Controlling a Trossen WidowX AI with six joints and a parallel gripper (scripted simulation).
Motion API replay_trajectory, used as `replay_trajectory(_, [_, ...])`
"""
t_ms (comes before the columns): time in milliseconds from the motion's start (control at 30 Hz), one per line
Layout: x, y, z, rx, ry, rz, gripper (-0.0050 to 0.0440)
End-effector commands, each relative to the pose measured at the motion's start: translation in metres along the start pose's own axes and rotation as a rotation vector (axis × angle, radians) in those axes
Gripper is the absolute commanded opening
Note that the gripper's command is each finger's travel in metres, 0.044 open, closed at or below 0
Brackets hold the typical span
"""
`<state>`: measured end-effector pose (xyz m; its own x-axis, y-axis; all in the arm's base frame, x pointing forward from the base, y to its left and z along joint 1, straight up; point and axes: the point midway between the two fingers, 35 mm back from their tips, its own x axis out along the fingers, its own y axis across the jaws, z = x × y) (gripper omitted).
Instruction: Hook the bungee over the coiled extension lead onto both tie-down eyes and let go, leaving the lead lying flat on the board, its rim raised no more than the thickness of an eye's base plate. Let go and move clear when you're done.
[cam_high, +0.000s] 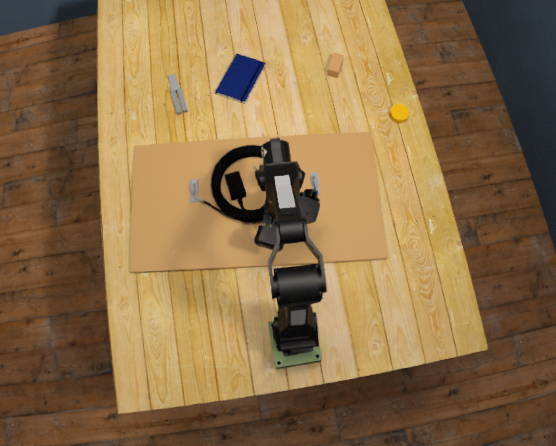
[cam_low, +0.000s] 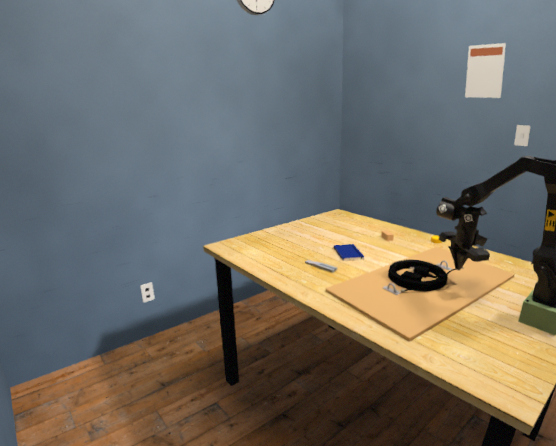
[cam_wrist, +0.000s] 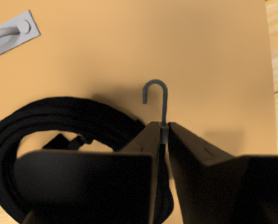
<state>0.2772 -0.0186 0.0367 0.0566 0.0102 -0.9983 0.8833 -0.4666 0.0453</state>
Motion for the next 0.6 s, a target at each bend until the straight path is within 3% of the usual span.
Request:
replay_trajectory(0, [-0.005, 0.013, -0.001, -0.021, 0.014, 0.027, -0.005])
replay_trajectory(567, [-0.005, 0.04, 0.008, -0.107, 0.019, 0.053, -0.005])
